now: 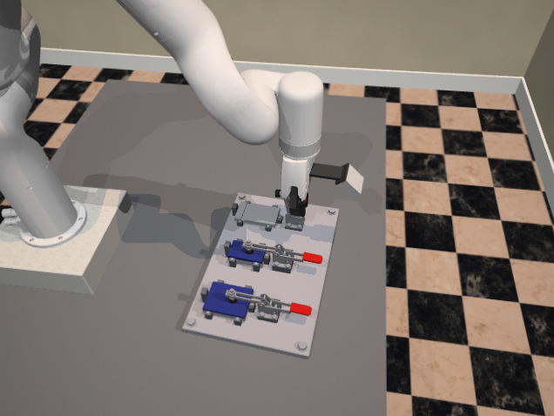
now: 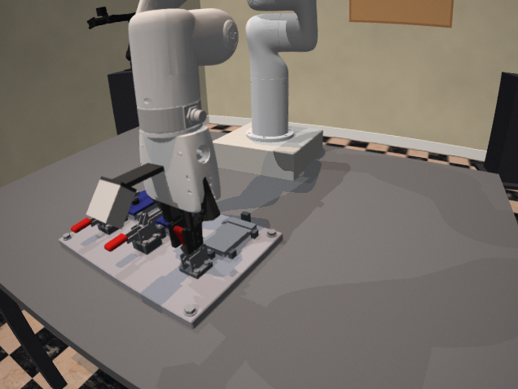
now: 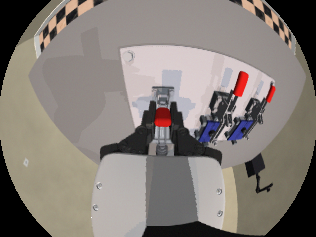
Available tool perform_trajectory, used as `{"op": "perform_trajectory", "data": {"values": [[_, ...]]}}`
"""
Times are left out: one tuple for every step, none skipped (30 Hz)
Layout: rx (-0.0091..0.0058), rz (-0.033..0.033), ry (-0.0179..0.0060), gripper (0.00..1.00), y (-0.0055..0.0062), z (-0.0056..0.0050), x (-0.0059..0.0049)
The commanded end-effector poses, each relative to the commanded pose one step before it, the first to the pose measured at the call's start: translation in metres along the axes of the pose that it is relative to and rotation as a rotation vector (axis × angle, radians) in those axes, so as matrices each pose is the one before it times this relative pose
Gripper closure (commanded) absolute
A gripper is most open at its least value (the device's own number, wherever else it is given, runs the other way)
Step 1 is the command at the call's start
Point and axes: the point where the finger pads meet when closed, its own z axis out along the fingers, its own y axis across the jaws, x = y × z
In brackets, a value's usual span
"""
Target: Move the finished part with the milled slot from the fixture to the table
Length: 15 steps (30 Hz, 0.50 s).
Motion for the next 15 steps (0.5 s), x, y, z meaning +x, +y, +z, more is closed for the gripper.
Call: {"op": "perform_trajectory", "data": {"values": [[0.00053, -0.00122, 0.00074, 1.00, -0.00075, -0.00017, -0.00113], [0.00000, 0.00000, 0.00001, 1.00, 0.00000, 0.00001, -0.00045], [0.00000, 0.00000, 0.00001, 1.00, 0.00000, 0.00001, -0.00047], [0.00000, 0.00000, 0.00001, 1.00, 0.00000, 0.00001, -0.00049], [0.00000, 0.00000, 0.00001, 1.00, 0.00000, 0.00001, -0.00049], [0.00000, 0.00000, 0.00001, 1.00, 0.00000, 0.00001, -0.00047], [0.00000, 0.00000, 0.00001, 1.00, 0.00000, 0.00001, -0.00045], [0.00000, 0.00000, 0.00001, 1.00, 0.00000, 0.00000, -0.00041], [0.00000, 0.00000, 0.00000, 1.00, 0.00000, 0.00000, -0.00036], [0.00000, 0.00000, 0.00000, 1.00, 0.00000, 0.00000, 0.00000], [0.00000, 0.00000, 0.00000, 1.00, 0.00000, 0.00000, 0.00000], [0.00000, 0.00000, 0.00000, 1.00, 0.00000, 0.00000, -0.00031], [0.00000, 0.00000, 0.00000, 1.00, 0.00000, 0.00000, -0.00025], [0.00000, 0.00000, 0.00000, 1.00, 0.00000, 0.00000, -0.00018], [0.00000, 0.00000, 0.00000, 1.00, 0.00000, 0.00000, -0.00012]]}}
